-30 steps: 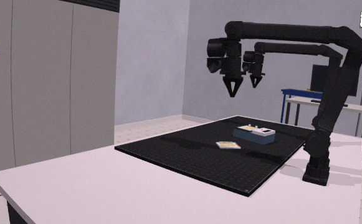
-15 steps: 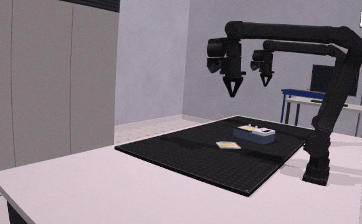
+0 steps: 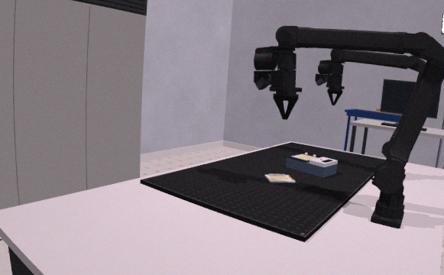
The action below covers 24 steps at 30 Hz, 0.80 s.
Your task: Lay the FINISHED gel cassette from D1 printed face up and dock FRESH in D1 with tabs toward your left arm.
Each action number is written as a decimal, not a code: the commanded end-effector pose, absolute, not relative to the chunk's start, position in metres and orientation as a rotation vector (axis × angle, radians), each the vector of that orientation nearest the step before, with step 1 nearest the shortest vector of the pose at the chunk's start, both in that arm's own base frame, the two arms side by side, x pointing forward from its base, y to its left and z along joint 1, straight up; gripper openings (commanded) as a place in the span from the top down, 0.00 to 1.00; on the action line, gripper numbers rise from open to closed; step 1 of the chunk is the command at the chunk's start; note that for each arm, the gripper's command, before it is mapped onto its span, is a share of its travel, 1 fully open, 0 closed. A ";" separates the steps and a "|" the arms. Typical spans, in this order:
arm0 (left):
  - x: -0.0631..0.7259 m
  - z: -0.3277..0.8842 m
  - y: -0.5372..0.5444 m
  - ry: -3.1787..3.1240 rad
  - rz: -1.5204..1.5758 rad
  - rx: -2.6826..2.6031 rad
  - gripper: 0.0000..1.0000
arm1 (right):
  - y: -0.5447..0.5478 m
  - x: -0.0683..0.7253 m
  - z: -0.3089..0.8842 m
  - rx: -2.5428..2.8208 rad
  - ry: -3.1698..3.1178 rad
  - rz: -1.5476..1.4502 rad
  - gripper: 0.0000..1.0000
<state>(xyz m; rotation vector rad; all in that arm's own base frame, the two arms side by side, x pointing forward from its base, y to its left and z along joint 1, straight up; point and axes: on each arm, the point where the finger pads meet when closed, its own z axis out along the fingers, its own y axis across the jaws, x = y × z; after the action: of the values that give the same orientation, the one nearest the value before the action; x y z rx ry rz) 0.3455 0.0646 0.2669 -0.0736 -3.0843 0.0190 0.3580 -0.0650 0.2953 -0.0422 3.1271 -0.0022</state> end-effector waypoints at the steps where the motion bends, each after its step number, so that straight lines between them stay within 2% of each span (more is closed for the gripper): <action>1: 0.353 0.293 0.067 -3.141 0.000 -0.058 1.00 | -0.061 0.354 0.291 -0.115 3.132 -0.015 1.00; 13: 0.353 0.293 0.067 -3.141 0.000 -0.058 1.00 | -0.005 0.358 0.269 -0.687 2.984 -0.181 1.00; 24: 0.353 0.293 0.067 -3.141 0.000 -0.058 1.00 | 0.036 0.353 0.251 -0.905 2.895 -0.239 1.00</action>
<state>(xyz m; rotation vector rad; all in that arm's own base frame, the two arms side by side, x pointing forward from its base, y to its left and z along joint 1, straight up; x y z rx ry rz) 0.3455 0.0646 0.2669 -0.0736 -3.0843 0.0190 0.3561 0.0226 0.2545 -0.8167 2.9437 -0.2275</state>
